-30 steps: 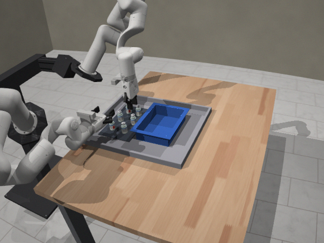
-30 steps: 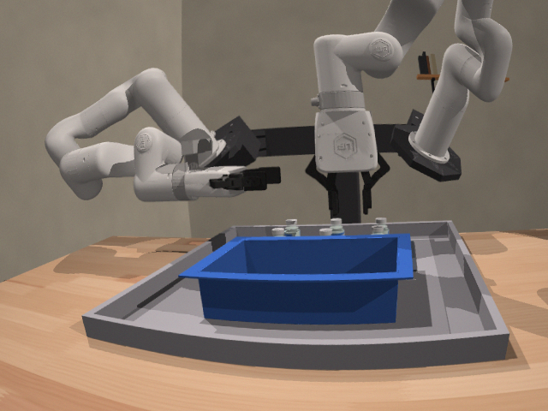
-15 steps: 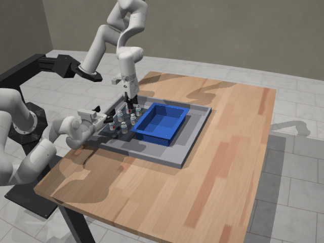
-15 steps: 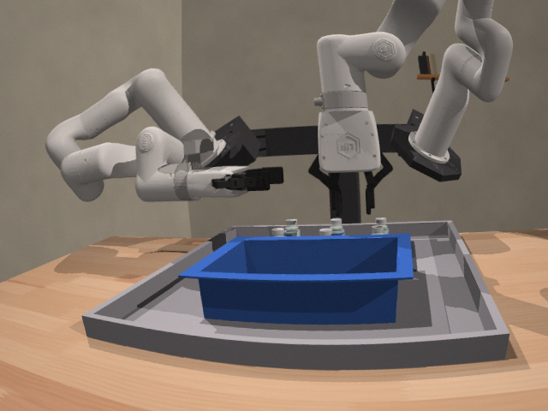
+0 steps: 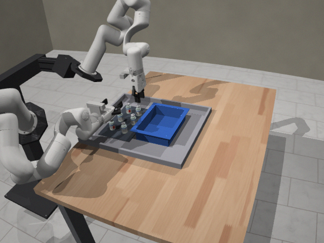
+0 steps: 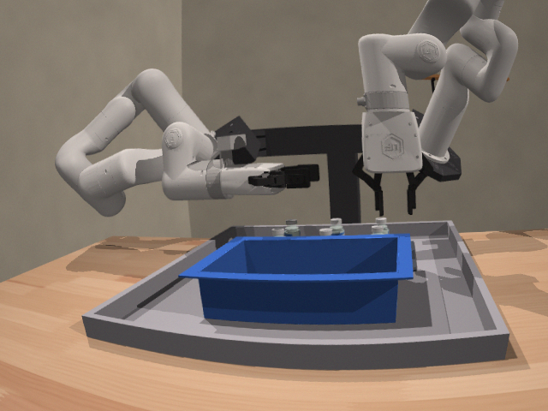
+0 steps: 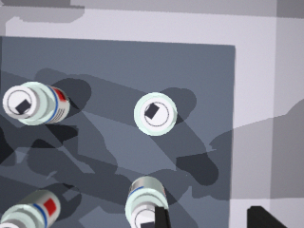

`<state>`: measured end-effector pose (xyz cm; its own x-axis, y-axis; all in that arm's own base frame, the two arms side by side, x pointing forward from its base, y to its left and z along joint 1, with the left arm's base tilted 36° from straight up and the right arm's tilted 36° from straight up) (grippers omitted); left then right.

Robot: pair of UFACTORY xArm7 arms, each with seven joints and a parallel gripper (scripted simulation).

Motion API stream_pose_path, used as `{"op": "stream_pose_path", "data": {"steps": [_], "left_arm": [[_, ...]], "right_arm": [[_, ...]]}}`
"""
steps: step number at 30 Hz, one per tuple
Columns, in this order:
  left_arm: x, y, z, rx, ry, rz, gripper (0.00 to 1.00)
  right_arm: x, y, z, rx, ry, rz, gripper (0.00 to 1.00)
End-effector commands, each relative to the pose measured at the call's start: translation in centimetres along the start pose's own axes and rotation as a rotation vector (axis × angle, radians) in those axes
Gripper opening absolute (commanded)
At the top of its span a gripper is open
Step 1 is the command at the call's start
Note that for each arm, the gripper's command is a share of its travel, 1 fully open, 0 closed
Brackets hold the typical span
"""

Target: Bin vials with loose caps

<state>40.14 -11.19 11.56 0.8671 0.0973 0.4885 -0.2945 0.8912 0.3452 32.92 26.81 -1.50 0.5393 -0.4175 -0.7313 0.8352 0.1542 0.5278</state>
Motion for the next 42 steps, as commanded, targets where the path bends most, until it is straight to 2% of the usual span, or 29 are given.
{"op": "stream_pose_path", "data": {"steps": [1, 13, 16, 42], "left_arm": [[-0.3, -1.3, 0.2, -0.005, -0.003, -0.005, 0.5], [0.2, 0.5, 0.4, -0.005, -0.003, -0.005, 0.5], [0.1, 0.0, 0.3, -0.005, -0.003, -0.005, 0.5], [0.2, 0.4, 0.4, -0.005, -0.003, -0.005, 0.5]], "right_arm": [[-0.1, 0.1, 1.1, 0.002, 0.0, 0.004, 1.0], [0.0, 0.4, -0.8, 0.005, 0.0, 0.007, 1.0], [0.0, 0.3, -0.3, 0.004, 0.0, 0.006, 1.0], [0.0, 0.3, -0.8, 0.004, 0.0, 0.006, 1.0]]}}
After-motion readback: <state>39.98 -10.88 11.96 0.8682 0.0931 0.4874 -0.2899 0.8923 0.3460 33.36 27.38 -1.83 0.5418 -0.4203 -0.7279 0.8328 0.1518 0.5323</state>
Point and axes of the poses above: on each arm, the point where the finger pads meet when closed, its own z axis back along the fingers, its own y axis across the jaws, x = y × z, the point moved 5 cm from there along z, back along the fingers, and after that the axes turned 9 degrees about z, right-handed, at the moved point
